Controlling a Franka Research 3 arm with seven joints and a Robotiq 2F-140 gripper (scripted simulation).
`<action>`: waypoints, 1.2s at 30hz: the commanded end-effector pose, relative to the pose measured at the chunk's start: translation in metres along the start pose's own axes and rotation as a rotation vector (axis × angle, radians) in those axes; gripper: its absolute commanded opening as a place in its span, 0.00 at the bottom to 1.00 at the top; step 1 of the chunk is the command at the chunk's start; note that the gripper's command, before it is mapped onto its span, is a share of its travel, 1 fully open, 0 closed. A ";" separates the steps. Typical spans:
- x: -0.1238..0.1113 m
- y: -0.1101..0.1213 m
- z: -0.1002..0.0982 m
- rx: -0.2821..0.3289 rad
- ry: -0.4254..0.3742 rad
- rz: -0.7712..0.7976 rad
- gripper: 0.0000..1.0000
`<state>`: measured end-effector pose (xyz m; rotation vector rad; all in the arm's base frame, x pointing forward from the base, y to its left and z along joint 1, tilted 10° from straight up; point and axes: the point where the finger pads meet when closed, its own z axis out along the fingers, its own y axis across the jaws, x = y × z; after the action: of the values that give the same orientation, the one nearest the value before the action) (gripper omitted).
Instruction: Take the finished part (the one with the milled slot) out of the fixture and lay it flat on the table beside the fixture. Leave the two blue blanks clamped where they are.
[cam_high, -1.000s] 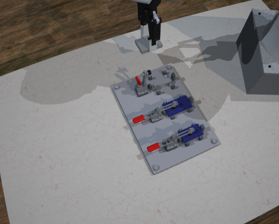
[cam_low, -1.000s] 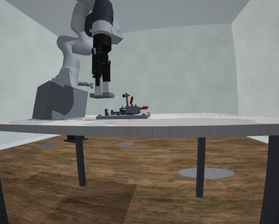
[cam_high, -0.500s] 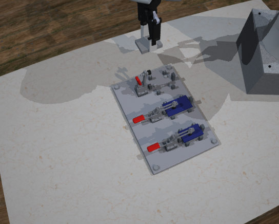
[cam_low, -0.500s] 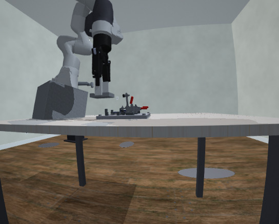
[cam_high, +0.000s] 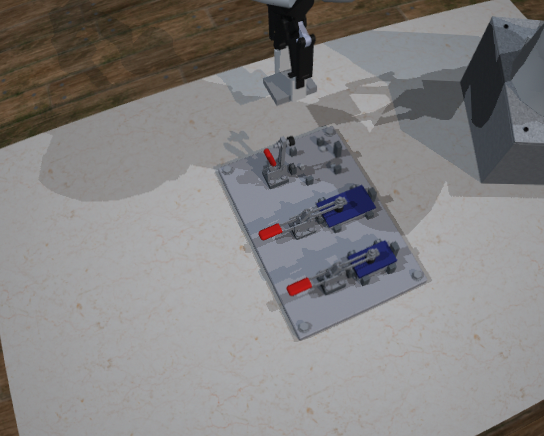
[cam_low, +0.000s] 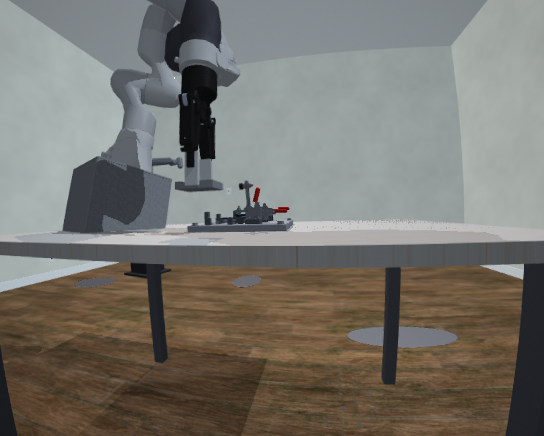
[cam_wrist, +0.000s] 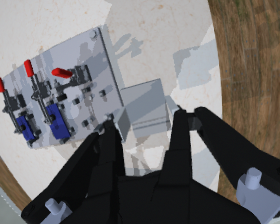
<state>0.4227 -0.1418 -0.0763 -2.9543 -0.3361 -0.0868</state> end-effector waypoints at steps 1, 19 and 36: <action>0.000 0.002 0.000 -0.001 0.000 -0.004 0.00; 0.000 0.002 0.000 -0.001 0.000 -0.003 0.00; 0.000 0.002 0.016 -0.001 0.000 -0.003 0.00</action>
<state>0.4201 -0.1392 -0.0887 -2.9478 -0.3402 -0.0760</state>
